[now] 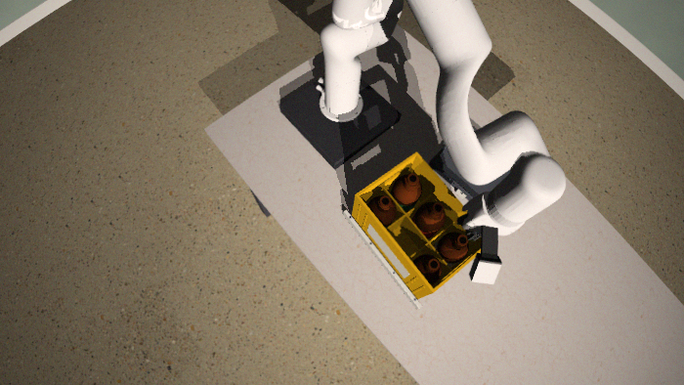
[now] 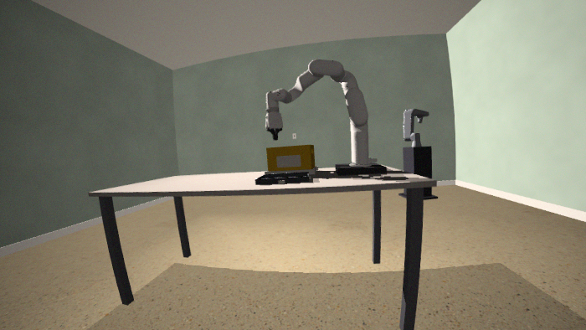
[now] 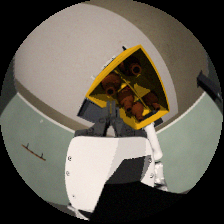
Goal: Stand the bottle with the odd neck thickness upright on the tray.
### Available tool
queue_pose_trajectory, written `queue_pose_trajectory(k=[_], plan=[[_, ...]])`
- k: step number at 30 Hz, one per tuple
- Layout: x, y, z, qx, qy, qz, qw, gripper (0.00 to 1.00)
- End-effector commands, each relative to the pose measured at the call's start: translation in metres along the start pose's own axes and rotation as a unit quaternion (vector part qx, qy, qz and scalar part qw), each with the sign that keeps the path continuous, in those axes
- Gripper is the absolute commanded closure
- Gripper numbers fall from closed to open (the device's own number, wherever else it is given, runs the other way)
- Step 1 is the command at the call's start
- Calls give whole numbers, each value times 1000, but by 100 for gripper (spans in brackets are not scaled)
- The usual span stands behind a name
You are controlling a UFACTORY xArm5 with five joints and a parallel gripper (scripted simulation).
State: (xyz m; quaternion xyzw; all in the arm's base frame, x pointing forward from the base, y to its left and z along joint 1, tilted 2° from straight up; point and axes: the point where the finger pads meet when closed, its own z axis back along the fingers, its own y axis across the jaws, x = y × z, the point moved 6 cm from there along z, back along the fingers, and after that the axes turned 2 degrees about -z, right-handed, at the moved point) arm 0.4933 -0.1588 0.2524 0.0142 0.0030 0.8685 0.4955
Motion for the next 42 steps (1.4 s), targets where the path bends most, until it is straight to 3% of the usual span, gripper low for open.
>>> queue_pose_trajectory(k=[1,21,25,30,31,42], plan=[[-1,0,2,-1,2,0,1000,100],[0,0,2,-1,2,0,1000,100],[5,45,8,-2,1,0,1000,100],[9,65,10,-2,1,0,1000,100],[15,87,11,-2,0,0,1000,100],[45,161,5,-3,-1,0,1000,100]])
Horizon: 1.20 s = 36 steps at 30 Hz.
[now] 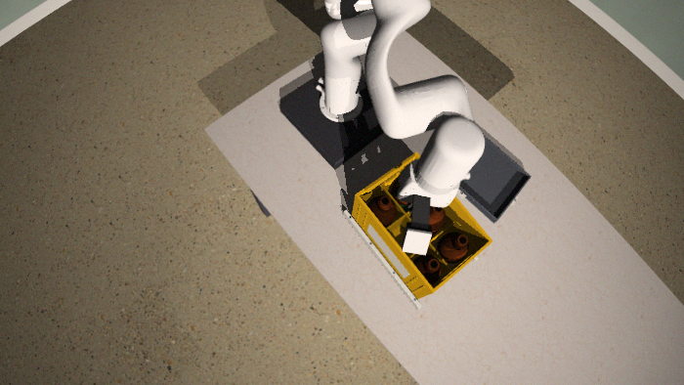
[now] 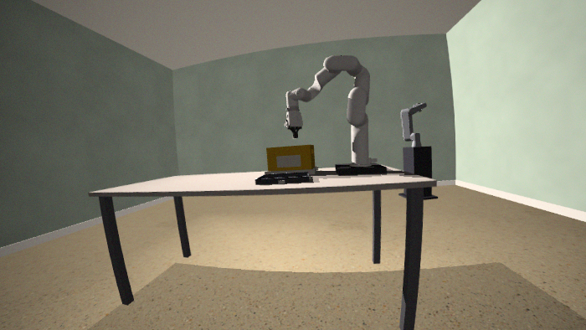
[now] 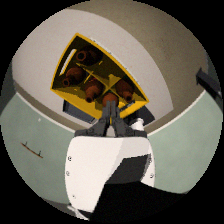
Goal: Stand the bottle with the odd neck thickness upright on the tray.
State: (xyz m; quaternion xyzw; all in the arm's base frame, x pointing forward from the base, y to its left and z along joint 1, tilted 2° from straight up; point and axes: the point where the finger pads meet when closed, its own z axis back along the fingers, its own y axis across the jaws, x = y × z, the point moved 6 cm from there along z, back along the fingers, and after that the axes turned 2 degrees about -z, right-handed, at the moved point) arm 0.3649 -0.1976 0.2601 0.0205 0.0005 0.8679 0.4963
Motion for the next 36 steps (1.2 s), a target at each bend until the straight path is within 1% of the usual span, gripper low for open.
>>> queue_pose_trajectory(k=[1,3,12,13,36], plan=[[17,38,-1,-4,5,1,1000,100],[24,51,-4,-4,5,1,1000,100],[27,56,-5,-4,5,1,1000,100],[27,56,-5,-4,5,1,1000,35],[27,56,-5,-4,5,1,1000,35]])
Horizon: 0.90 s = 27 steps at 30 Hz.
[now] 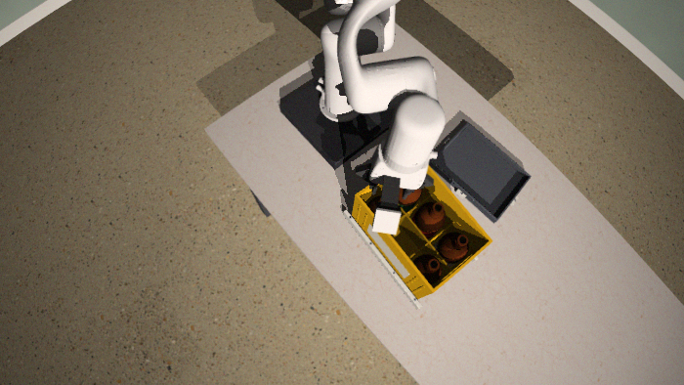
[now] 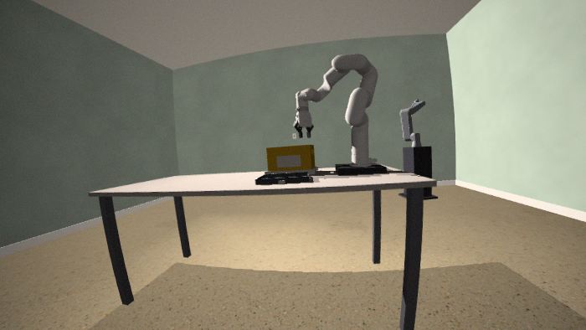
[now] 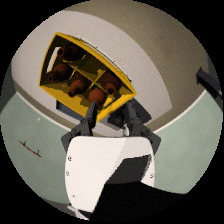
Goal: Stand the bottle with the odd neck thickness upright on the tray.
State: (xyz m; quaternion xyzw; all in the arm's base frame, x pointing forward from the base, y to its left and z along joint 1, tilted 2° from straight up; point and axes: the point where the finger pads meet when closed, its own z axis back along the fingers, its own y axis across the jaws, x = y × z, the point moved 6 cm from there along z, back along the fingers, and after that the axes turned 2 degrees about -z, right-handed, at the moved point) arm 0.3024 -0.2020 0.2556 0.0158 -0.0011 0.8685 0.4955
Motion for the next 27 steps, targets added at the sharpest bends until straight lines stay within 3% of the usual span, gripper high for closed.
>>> queue_pose_trajectory(k=[1,27], plan=[[-1,0,1,-1,2,0,1000,35],[-1,0,-3,-1,2,0,1000,35]])
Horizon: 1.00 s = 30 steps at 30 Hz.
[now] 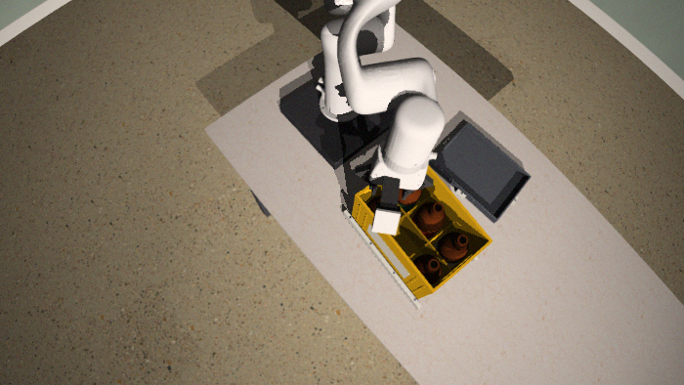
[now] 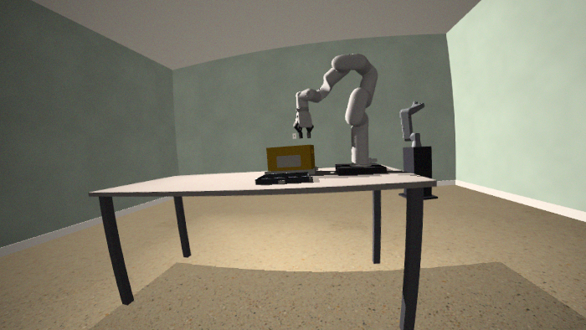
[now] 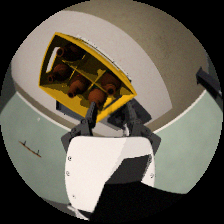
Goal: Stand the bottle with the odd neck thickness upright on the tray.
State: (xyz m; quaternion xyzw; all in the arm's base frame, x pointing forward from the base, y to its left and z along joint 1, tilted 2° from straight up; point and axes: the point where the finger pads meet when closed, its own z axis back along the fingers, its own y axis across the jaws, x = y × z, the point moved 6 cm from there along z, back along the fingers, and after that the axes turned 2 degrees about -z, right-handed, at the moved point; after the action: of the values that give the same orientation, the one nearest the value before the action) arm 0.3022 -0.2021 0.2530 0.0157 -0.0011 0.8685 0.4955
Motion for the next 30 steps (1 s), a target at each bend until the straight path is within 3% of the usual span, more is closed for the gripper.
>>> queue_pose_trajectory(k=[1,30], plan=[[-1,0,-2,-1,2,0,1000,35],[-1,0,-32,-1,1,0,1000,35]])
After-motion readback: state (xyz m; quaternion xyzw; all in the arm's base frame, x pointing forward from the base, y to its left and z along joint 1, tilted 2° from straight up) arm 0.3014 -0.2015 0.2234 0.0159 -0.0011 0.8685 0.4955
